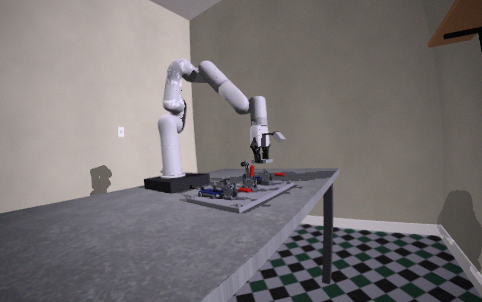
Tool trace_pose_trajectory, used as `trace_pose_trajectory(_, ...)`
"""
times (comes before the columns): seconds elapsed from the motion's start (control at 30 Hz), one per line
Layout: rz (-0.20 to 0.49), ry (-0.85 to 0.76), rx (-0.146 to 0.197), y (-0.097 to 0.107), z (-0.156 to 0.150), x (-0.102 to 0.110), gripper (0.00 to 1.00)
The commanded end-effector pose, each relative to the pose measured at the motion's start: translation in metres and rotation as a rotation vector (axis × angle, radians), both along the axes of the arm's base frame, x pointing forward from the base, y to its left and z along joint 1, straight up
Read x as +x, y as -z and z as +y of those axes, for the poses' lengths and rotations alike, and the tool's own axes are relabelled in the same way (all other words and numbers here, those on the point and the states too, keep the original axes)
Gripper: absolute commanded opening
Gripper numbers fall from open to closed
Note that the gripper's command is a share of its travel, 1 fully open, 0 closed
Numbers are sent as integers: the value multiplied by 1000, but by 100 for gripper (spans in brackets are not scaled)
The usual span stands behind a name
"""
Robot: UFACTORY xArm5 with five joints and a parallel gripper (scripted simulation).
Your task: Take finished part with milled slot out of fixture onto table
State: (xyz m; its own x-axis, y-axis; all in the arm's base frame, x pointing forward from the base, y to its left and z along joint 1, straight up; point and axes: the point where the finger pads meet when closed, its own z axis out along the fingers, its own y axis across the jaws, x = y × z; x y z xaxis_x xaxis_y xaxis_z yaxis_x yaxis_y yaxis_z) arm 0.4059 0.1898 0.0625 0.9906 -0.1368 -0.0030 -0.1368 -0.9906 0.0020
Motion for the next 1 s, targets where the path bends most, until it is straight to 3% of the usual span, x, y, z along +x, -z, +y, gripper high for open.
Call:
trace_pose_trajectory(0.0, -3, 0, 1, -1, 11, 3, 0)
trace_pose_trajectory(0.97, -3, 0, 1, -1, 19, 4, 0)
